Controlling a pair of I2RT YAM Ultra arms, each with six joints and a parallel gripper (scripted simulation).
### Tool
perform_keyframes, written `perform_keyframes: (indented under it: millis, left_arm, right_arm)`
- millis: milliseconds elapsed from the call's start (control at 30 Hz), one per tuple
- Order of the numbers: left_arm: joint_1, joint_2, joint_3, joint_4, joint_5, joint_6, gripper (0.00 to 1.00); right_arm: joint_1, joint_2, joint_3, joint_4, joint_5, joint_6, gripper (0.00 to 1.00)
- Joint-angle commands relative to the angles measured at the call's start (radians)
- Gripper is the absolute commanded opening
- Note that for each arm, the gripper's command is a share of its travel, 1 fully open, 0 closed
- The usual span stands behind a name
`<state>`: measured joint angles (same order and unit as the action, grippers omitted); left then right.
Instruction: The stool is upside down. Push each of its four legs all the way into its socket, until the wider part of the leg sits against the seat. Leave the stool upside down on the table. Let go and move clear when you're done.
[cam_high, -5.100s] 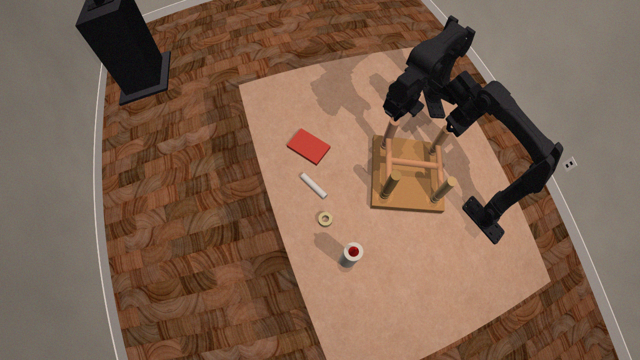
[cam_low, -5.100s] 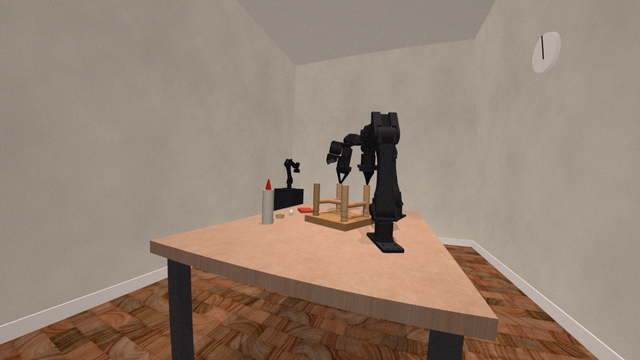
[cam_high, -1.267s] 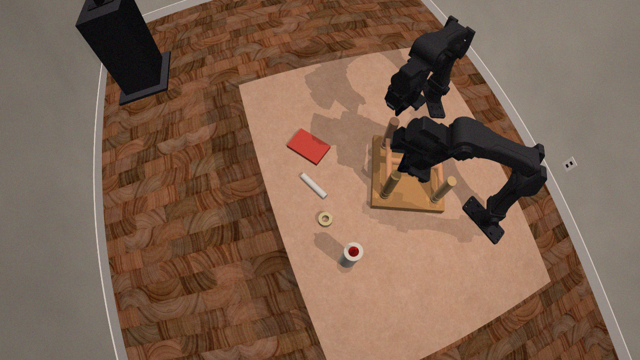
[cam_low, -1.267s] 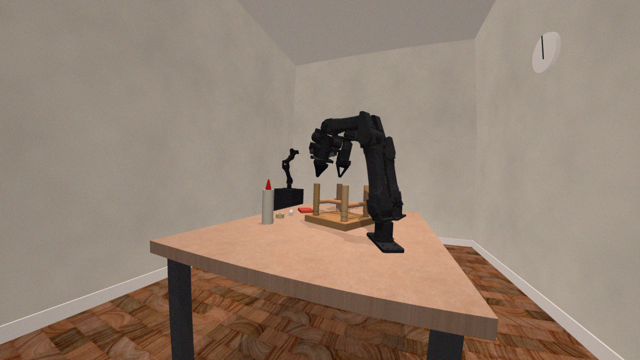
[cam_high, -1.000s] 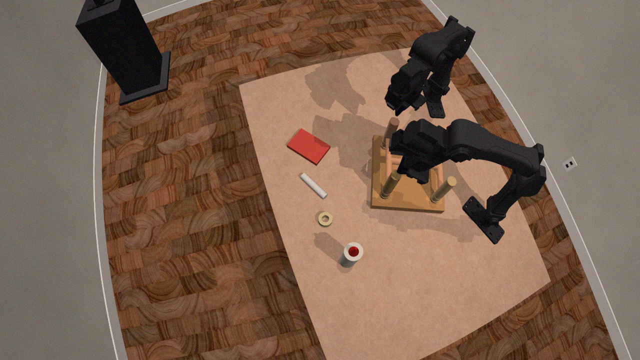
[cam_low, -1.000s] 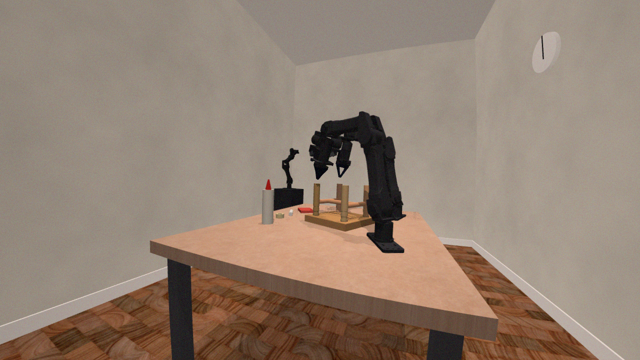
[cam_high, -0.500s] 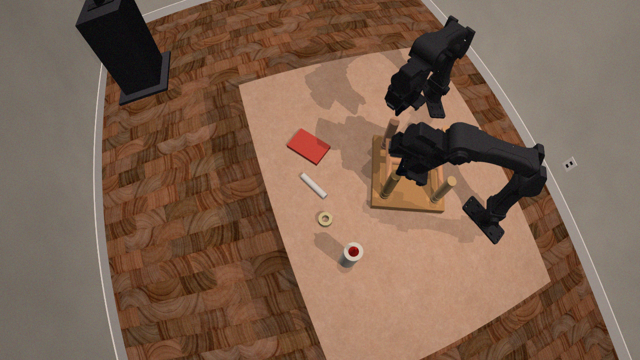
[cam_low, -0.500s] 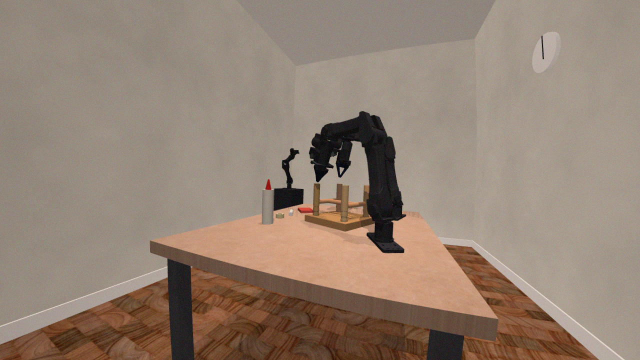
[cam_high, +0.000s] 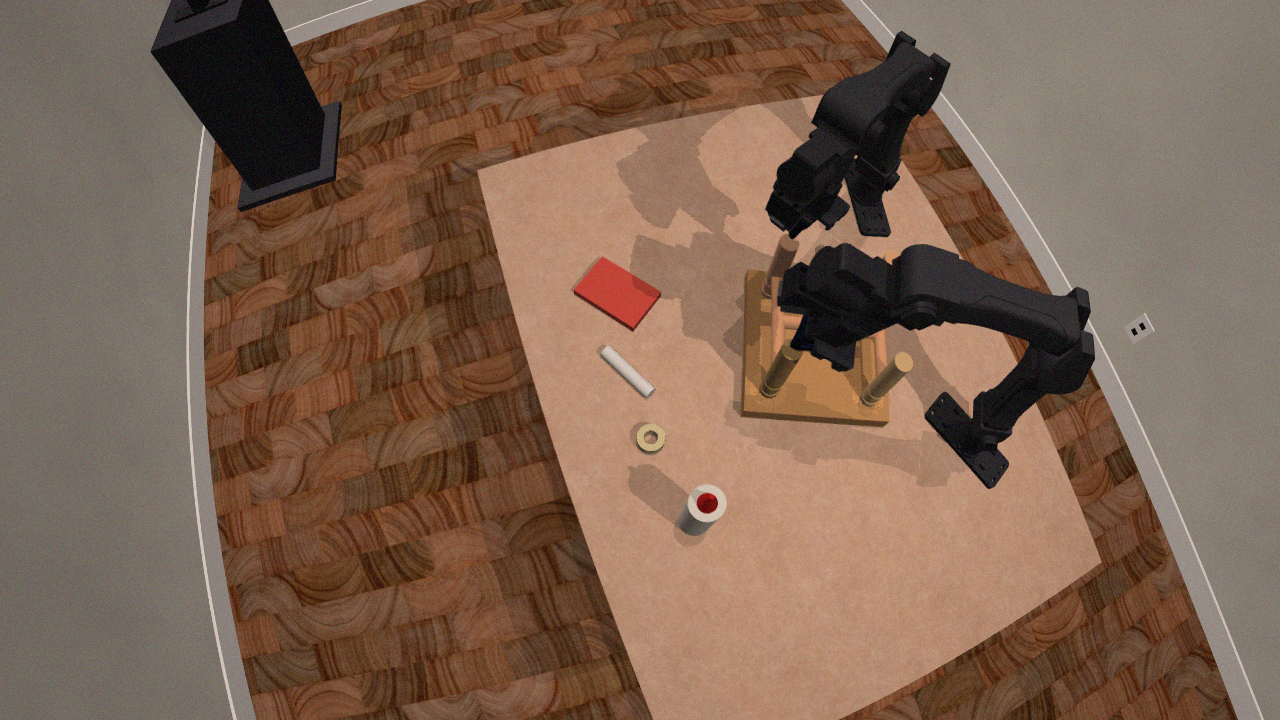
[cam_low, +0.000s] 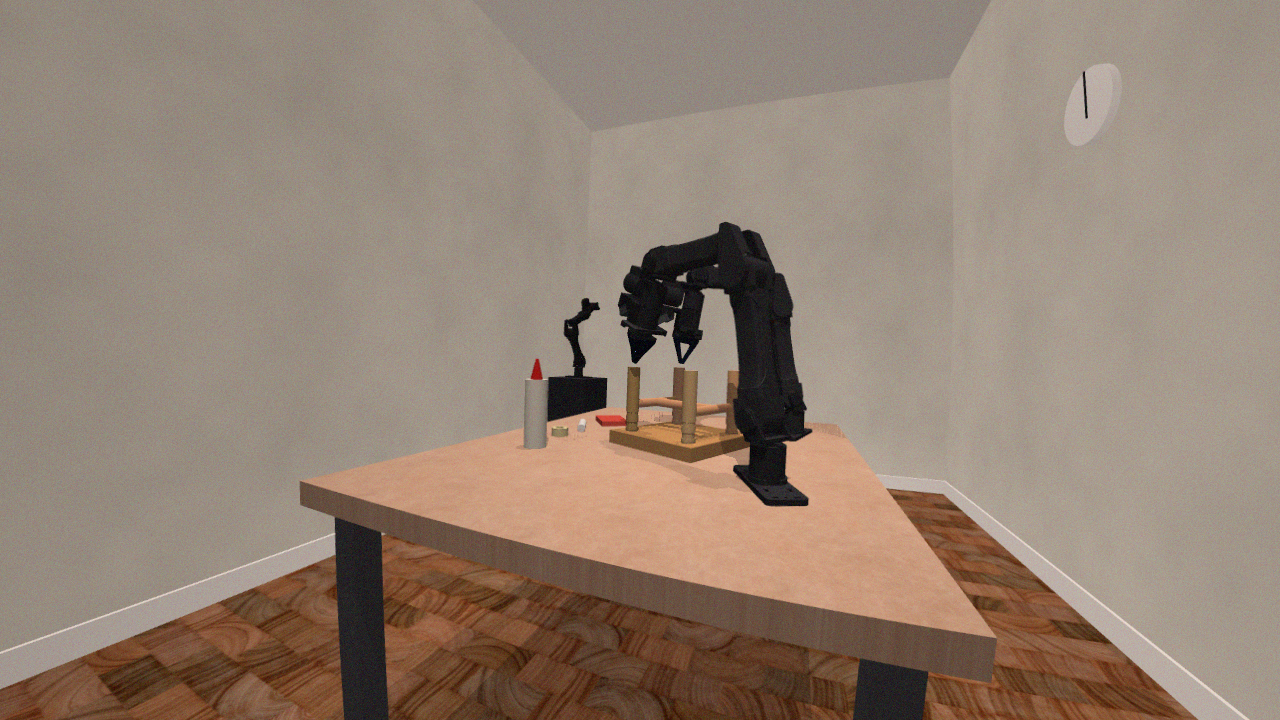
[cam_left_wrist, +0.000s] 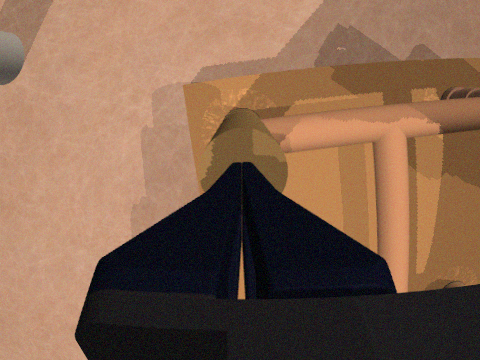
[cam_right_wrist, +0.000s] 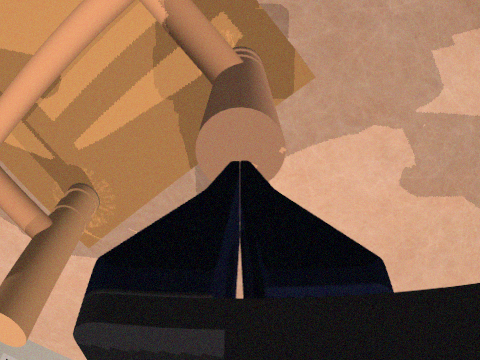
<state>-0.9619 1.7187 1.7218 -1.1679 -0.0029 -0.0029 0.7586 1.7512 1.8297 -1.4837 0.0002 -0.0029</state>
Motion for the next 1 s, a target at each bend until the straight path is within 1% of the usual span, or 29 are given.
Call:
perform_keyframes:
  millis: [0,67,100,200,267,367,400,500,600,633,667,700,867,933,967]
  left_arm:
    - [-0.008,-0.03,-0.011,0.014,0.002,-0.003,0.0]
    - [-0.008,-0.03,-0.011,0.014,0.002,-0.003,0.0]
    - [-0.008,-0.03,-0.011,0.014,0.002,-0.003,0.0]
    - [-0.008,-0.03,-0.011,0.014,0.002,-0.003,0.0]
    - [-0.008,-0.03,-0.011,0.014,0.002,-0.003,0.0]
    - [-0.008,-0.03,-0.011,0.014,0.002,-0.003,0.0]
    - [0.0,0.011,-0.018,-0.013,0.0,0.0,0.0]
    - [0.0,0.015,-0.052,0.003,0.001,0.0,0.0]
    - [0.0,0.018,-0.057,-0.018,0.001,-0.001,0.0]
    - [-0.003,-0.021,-0.022,0.016,0.0,-0.002,0.0]
    - [-0.008,-0.011,-0.018,0.016,0.0,-0.003,0.0]
    - [-0.008,-0.033,0.011,-0.023,-0.002,-0.003,0.0]
    - [-0.008,-0.035,0.027,-0.047,-0.004,-0.004,0.0]
    - [-0.009,0.006,0.032,-0.04,-0.003,-0.004,0.0]
    - [-0.009,-0.011,0.03,-0.037,-0.003,-0.004,0.0]
  right_arm:
    - [-0.009,-0.046,-0.022,0.05,-0.005,-0.004,0.0]
    - [-0.003,-0.049,-0.009,0.058,-0.003,-0.004,0.0]
    - [-0.012,-0.055,-0.045,0.064,-0.006,-0.004,0.0]
    - [-0.009,-0.056,-0.067,0.085,-0.006,-0.004,0.0]
    - [-0.008,-0.063,-0.049,0.088,-0.005,-0.004,0.0]
    - [-0.009,-0.059,-0.064,0.089,-0.005,-0.004,0.0]
    - [-0.009,-0.061,-0.064,0.09,-0.005,-0.004,0.0]
    - [-0.009,-0.066,-0.065,0.09,-0.005,-0.004,0.0]
    - [-0.009,-0.067,-0.065,0.09,-0.005,-0.004,0.0]
    - [-0.009,-0.067,-0.065,0.09,-0.005,-0.004,0.0]
    - [-0.009,-0.068,-0.065,0.09,-0.005,-0.004,0.0]
    - [-0.009,-0.069,-0.065,0.09,-0.005,-0.004,0.0]
    - [-0.009,-0.069,-0.065,0.09,-0.005,-0.004,0.0]
    - [-0.009,-0.069,-0.065,0.09,-0.005,-0.004,0.0]
    - [-0.009,-0.069,-0.065,0.09,-0.005,-0.004,0.0]
